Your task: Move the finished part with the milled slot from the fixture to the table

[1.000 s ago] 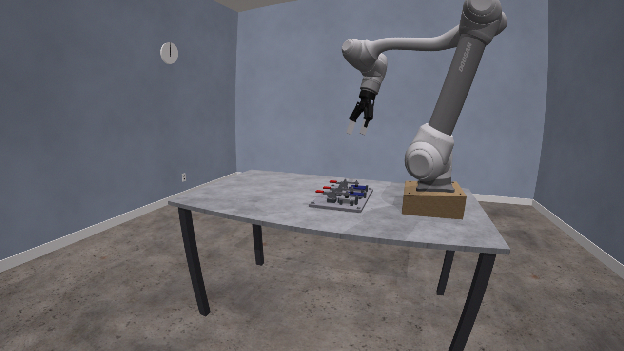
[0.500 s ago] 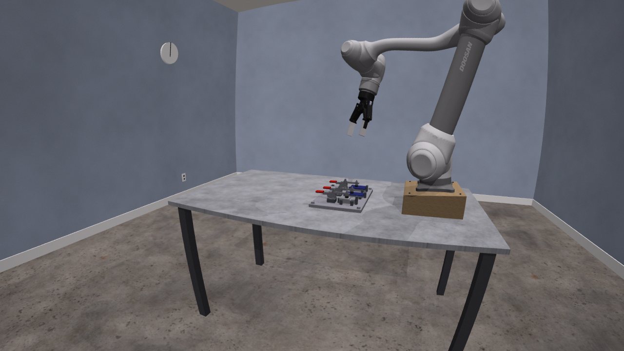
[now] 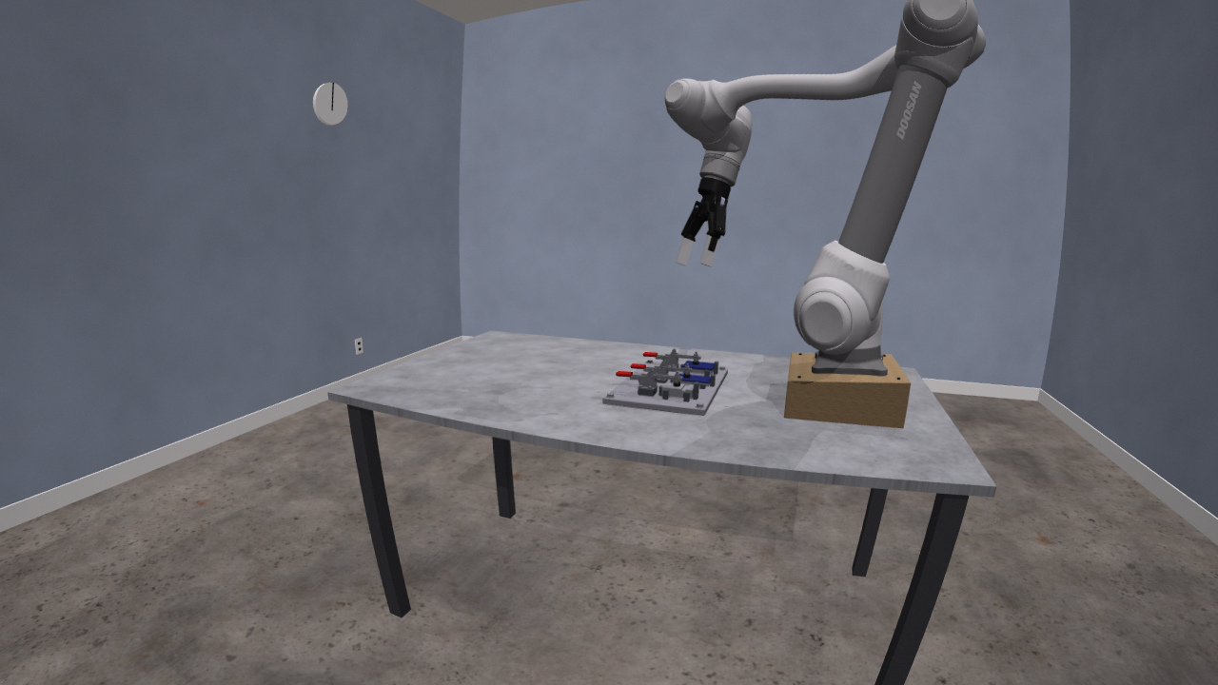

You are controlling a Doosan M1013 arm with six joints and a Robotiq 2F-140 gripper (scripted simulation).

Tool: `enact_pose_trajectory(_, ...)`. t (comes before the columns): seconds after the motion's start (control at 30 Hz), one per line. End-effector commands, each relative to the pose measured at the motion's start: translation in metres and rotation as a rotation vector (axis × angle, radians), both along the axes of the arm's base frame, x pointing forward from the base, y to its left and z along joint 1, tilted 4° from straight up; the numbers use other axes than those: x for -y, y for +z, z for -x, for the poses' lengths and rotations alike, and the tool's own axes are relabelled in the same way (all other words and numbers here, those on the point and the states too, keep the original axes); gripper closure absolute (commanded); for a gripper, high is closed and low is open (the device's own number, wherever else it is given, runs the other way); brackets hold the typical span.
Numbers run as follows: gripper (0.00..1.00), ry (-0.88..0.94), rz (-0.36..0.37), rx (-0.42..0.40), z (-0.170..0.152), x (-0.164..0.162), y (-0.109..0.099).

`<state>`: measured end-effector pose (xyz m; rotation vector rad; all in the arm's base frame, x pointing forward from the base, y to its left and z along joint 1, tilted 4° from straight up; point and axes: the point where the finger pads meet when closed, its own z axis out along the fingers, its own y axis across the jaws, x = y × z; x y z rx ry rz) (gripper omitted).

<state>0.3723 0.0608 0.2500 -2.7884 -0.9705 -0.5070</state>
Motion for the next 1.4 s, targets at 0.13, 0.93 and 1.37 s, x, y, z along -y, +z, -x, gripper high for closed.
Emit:
enact_pose_trajectory(0.13, 0.00, 0.000, 0.009, 0.001, -0.002, 0.002, 0.000)
enact_pose_trajectory(0.93, 0.00, -0.285, 0.055, -0.190, -0.007, -0.035, -0.052)
enact_pose_trajectory(1.37, 0.00, -0.334, 0.069, -0.211, -0.008, -0.042, -0.060)
